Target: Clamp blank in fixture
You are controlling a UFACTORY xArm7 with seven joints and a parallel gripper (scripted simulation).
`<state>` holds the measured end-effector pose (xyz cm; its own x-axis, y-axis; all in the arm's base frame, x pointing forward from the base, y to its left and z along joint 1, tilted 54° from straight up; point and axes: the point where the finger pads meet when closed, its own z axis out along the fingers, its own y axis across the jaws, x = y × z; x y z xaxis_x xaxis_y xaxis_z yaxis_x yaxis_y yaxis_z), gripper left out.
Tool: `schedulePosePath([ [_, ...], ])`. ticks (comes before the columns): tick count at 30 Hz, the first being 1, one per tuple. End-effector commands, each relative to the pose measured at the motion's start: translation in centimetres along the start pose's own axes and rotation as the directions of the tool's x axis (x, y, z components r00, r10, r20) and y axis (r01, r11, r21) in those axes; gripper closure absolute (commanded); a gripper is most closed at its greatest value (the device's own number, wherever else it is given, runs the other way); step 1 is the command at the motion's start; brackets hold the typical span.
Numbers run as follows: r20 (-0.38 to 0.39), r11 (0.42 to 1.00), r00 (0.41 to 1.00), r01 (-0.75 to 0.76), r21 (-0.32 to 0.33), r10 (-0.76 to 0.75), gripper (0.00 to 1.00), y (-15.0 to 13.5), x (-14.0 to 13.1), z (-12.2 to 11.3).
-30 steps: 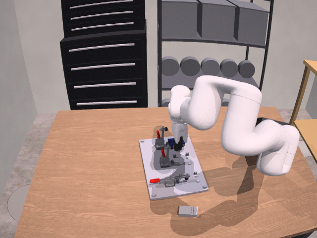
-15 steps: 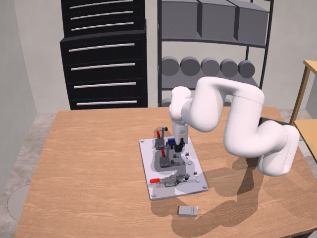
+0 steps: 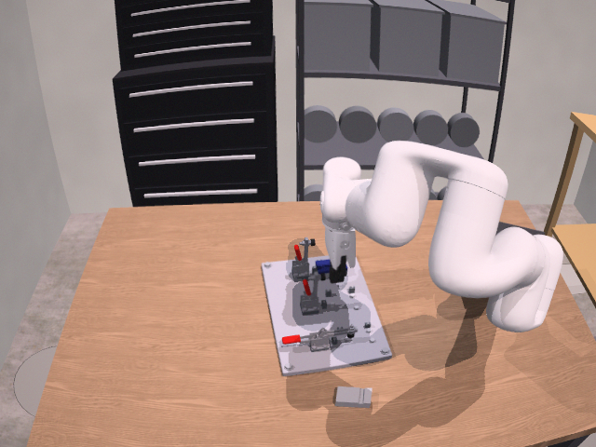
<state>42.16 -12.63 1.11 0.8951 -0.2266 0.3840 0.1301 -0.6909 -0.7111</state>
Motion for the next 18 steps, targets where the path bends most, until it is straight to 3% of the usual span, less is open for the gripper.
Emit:
schedulePosePath([
  [1,-0.004,1.0,1.0,-0.001,-0.005,0.001,1.0,0.2,0.1,-1.2],
  [5,-0.004,1.0,1.0,-0.001,-0.005,0.001,1.0,0.2,0.1,-2.4],
  [13,-0.004,1.0,1.0,-0.001,-0.005,0.001,1.0,0.2,0.1,-2.5],
  [14,-0.004,1.0,1.0,-0.001,-0.005,0.001,0.53,0.2,0.1,-2.5],
  [18,-0.004,1.0,1.0,-0.001,-0.005,0.001,0.53,0.2,0.1,-2.9],
])
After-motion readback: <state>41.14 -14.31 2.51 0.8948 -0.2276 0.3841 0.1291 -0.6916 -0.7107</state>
